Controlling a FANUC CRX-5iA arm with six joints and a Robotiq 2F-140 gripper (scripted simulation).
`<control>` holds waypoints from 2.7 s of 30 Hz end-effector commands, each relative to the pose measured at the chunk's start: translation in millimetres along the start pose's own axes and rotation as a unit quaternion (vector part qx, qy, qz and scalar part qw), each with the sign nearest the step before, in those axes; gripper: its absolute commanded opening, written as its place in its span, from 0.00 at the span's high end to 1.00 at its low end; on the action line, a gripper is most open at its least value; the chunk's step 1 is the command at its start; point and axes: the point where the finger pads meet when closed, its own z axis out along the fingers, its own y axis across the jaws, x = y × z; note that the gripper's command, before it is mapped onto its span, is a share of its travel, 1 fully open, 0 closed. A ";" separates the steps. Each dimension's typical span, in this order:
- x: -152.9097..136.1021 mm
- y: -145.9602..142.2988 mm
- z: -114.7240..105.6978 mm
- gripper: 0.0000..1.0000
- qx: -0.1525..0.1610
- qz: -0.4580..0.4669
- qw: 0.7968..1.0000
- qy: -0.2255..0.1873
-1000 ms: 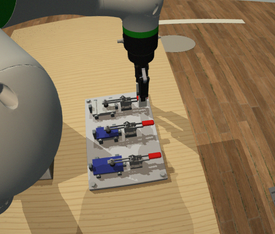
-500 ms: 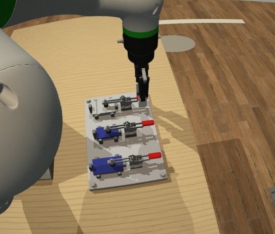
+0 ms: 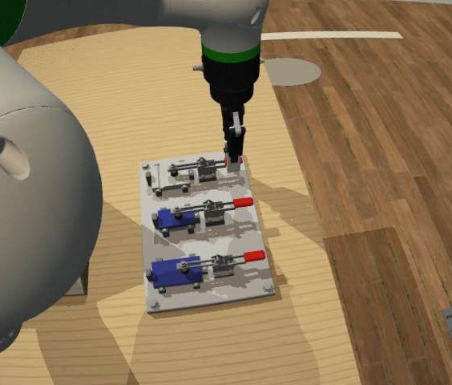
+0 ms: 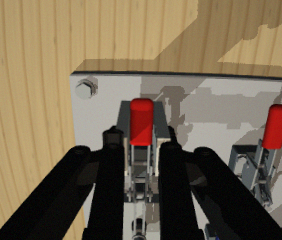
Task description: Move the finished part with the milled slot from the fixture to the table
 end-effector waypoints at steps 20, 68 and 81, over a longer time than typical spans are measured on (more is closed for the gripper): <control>0.1 -0.1 -0.2 0.89 0.000 0.000 1.000 0.000; -6.2 -0.1 -13.2 0.89 0.000 0.000 1.000 0.000; -12.4 -0.1 -20.3 0.89 0.000 0.000 1.000 0.000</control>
